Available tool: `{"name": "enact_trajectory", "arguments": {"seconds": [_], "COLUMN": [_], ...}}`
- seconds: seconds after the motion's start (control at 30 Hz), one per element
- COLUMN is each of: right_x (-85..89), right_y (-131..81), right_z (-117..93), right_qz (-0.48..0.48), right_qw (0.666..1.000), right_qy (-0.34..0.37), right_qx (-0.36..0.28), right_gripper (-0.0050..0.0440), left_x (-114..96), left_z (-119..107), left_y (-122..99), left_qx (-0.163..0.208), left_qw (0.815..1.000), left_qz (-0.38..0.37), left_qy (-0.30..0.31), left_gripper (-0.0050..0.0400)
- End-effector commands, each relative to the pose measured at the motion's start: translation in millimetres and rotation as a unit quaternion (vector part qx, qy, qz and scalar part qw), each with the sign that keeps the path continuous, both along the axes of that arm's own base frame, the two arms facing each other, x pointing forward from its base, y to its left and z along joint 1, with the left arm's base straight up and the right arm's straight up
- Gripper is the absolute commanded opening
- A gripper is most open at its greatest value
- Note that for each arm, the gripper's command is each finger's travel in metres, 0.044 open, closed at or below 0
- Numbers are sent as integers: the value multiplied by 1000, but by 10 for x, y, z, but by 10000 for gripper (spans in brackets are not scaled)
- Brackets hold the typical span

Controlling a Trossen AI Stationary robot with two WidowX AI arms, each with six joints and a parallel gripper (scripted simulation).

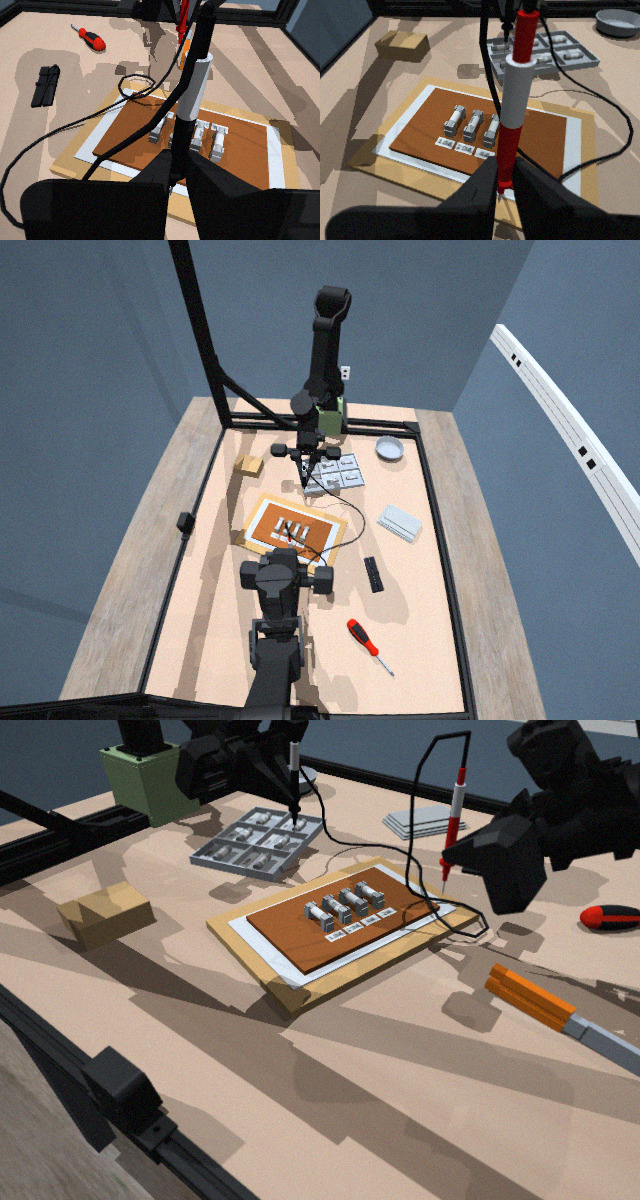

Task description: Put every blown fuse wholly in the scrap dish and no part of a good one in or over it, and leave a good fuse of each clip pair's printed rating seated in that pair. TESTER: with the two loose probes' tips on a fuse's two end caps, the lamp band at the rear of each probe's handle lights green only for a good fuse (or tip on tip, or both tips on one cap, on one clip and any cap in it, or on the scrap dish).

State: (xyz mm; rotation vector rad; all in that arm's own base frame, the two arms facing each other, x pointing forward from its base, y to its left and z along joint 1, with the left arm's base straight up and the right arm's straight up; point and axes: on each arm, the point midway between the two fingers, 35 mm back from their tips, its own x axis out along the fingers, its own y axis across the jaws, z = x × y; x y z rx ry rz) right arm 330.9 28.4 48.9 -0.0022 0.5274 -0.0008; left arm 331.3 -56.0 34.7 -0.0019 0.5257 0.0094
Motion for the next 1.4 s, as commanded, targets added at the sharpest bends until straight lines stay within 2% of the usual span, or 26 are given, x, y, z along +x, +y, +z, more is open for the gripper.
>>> {"name": "enact_trajectory", "arguments": {"seconds": [0.0, 0.37, 1.37], "right_x": [32, 32, 477], "right_y": [11, 11, 323], "right_z": [63, 63, 136], "right_qz": [0, 0, -2], "right_qw": [1000, 1000, 1000], "right_qy": [-11, -11, -11], "right_qx": [2, 2, 4], "right_gripper": [-50, -50, -50], "left_x": [35, 35, 348], "left_z": [45, 45, 137], "left_y": [-23, -23, -461], "left_qx": [-2, -2, -4], "left_qw": [1000, 1000, 1000], "left_qz": [-1, -1, 0], "left_qy": [-8, -8, -8], "left_gripper": [-50, -50, -50]}}
